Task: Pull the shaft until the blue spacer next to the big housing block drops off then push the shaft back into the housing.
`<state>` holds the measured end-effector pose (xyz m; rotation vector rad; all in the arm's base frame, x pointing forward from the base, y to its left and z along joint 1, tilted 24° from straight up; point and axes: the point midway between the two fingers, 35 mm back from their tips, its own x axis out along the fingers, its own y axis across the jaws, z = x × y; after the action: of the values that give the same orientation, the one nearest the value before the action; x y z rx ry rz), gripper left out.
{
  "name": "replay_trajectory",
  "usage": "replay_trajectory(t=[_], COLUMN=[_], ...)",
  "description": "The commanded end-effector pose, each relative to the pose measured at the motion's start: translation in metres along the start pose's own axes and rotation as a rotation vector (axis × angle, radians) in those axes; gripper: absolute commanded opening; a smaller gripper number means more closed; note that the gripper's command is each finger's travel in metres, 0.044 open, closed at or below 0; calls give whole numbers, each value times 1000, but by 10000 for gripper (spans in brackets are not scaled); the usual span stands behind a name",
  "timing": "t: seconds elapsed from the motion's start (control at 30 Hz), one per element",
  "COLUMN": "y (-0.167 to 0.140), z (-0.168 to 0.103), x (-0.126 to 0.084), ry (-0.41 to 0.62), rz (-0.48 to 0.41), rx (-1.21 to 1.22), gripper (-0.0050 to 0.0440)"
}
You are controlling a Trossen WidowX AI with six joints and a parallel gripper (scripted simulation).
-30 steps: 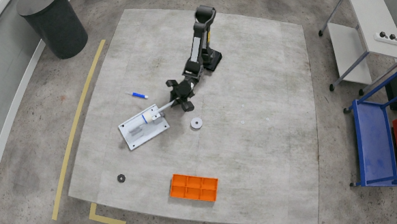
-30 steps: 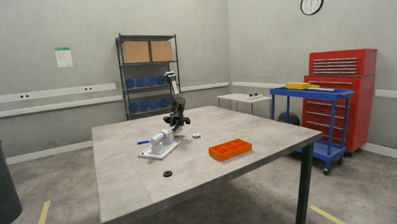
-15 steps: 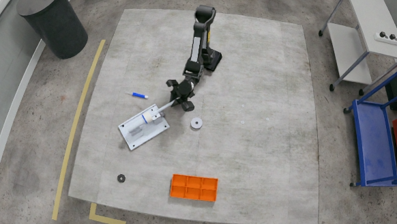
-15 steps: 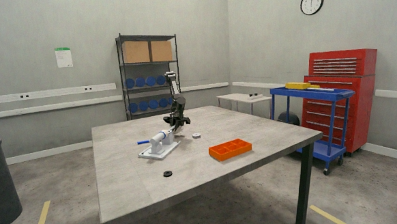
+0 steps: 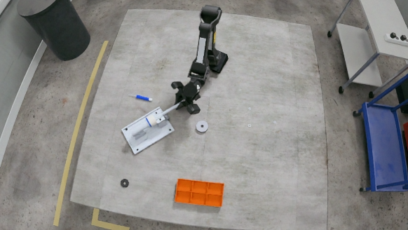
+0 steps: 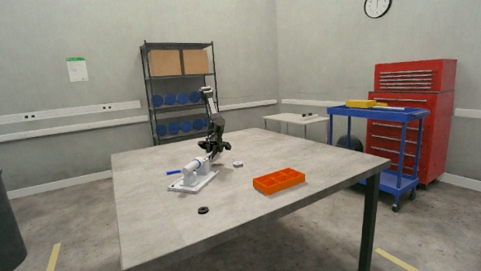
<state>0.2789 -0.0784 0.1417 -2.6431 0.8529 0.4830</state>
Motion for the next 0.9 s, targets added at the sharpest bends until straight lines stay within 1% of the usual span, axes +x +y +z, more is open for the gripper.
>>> replay_trajectory(t=[0.0, 0.87], y=[-1, -1], z=[-5, -3], x=[-4, -5], ry=[20, 20], rz=[-5, -5], rx=[13, 13], gripper=[-50, -50])
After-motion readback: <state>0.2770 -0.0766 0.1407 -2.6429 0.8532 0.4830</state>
